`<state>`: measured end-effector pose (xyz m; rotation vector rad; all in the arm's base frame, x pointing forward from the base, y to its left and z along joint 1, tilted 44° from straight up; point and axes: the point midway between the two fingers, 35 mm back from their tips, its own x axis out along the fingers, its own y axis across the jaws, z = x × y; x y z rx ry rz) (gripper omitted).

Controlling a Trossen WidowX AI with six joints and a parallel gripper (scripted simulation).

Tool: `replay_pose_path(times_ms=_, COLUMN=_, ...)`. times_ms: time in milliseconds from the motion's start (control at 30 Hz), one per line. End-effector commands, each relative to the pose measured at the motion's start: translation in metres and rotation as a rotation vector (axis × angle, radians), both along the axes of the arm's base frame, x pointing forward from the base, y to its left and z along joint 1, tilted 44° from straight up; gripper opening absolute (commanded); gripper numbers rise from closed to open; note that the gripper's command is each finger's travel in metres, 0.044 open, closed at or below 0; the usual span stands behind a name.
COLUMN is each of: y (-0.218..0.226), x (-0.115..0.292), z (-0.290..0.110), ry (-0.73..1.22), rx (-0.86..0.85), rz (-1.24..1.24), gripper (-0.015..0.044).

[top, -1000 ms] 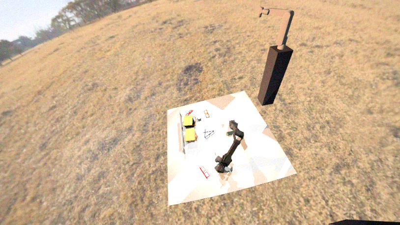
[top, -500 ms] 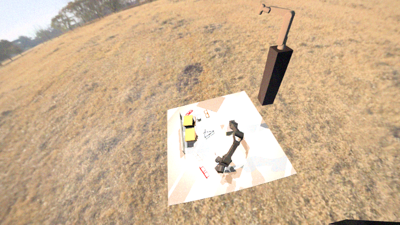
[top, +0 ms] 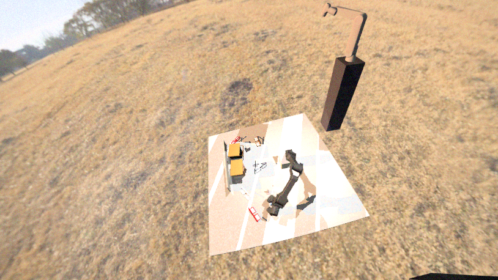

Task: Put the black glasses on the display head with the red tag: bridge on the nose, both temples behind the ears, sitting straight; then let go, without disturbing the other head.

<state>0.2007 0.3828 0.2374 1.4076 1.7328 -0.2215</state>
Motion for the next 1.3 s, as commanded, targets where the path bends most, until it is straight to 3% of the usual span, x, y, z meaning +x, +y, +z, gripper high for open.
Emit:
replay_pose_path(times_ms=0, y=0.001, x=0.002, z=0.0, ry=0.0, rx=-0.002, rz=0.003, gripper=0.0)
replay_pose_path(times_ms=1267, y=0.008, x=0.017, z=0.007, ry=-0.001, rx=-0.002, rz=0.003, gripper=0.0)
